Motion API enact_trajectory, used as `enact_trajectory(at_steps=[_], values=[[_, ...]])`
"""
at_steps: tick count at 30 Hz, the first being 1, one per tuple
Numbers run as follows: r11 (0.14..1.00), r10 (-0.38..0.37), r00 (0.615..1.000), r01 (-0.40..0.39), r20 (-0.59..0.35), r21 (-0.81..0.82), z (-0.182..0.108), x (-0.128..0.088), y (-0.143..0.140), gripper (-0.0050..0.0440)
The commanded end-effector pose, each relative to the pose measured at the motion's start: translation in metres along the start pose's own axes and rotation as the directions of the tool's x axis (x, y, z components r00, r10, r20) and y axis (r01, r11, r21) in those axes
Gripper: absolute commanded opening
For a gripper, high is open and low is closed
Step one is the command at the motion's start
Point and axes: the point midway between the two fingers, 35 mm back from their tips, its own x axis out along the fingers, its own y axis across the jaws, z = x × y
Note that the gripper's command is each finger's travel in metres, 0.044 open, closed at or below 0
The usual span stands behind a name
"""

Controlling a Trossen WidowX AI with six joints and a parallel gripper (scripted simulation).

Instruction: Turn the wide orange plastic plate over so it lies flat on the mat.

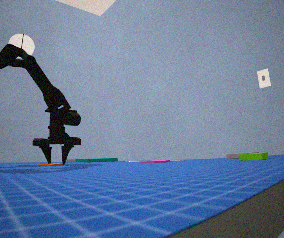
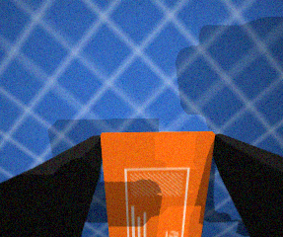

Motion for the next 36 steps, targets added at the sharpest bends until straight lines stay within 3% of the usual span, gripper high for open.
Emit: enact_trajectory(at_steps=[1,4,15,22,27,36], values=[[1.0,-0.008,1.0,0.008,0.014,0.0,0.003,-0.005,0.0,0.0289],[1.0,-0.008,1.0,0.008,0.015,0.0,0.003,-0.005,0.0,0.0289],[1.0,-0.016,0.986,0.017,0.163,-0.007,0.003,-0.017,-0.001,0.0289],[1.0,-0.016,0.985,0.017,0.173,-0.005,-0.001,-0.024,-0.001,0.0289],[1.0,-0.015,0.966,0.016,0.259,-0.001,-0.002,-0.026,-0.001,0.0289],[1.0,-0.015,0.958,0.018,0.288,-0.008,-0.008,-0.034,-0.001,0.0289]])
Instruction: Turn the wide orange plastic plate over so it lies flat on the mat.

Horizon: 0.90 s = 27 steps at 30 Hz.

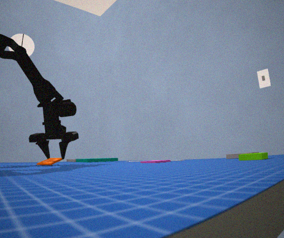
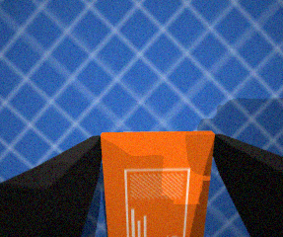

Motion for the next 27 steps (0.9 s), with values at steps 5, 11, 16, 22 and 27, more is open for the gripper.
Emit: enact_trajectory(at_steps=[5,11,16,22,27], values=[[1.0,-0.017,0.994,0.018,0.109,-0.006,0.006,-0.014,-0.002,0.0289],[1.0,-0.016,0.986,0.018,0.168,-0.01,0.003,-0.02,-0.001,0.0289],[1.0,-0.016,0.985,0.019,0.172,-0.016,0.001,-0.024,-0.001,0.0289],[1.0,-0.014,0.96,0.017,0.279,-0.007,-0.001,-0.026,-0.001,0.0289],[1.0,-0.014,0.956,0.017,0.292,-0.008,-0.006,-0.033,-0.001,0.0289]])
